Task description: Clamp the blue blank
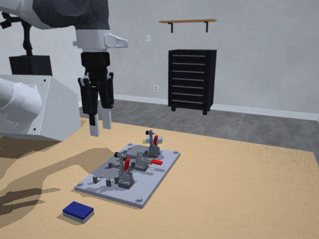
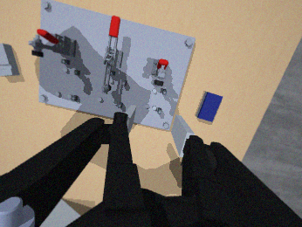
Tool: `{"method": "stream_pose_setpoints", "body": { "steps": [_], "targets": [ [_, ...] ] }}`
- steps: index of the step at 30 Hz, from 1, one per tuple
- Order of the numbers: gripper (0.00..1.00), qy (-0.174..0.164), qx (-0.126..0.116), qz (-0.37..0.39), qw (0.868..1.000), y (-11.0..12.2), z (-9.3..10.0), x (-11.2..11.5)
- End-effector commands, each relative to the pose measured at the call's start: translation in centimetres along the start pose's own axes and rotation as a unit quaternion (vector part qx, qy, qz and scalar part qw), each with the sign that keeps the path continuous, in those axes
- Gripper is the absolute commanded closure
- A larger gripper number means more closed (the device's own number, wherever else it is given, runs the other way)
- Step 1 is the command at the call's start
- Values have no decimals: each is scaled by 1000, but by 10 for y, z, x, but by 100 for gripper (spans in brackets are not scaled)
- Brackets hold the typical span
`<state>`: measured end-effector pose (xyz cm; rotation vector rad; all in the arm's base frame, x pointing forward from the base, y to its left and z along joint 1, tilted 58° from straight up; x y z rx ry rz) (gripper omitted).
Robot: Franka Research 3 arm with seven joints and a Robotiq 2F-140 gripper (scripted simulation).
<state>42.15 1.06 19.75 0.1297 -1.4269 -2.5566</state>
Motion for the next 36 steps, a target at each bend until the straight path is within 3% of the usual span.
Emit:
{"method": "stream_pose_setpoints", "body": {
  "steps": [1,23,24,36],
  "targets": [
    [72,4,-1,-5,1000,-1,1,-1],
    [72,4,-1,-5,1000,-1,1,-1],
    [42,4,-1,-5,1000,-1,1,-1],
    [42,4,-1,-5,1000,-1,1,-1]
  ]
}}
Point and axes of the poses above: the point where the finger pads meet when closed, its own z axis back along the fingers, its own y axis across the jaws, x = y × z, the point moved 1 cm from there along z, back along the fingers, and after that the axes turned 13 degrees about z, right-handed, at the moved point
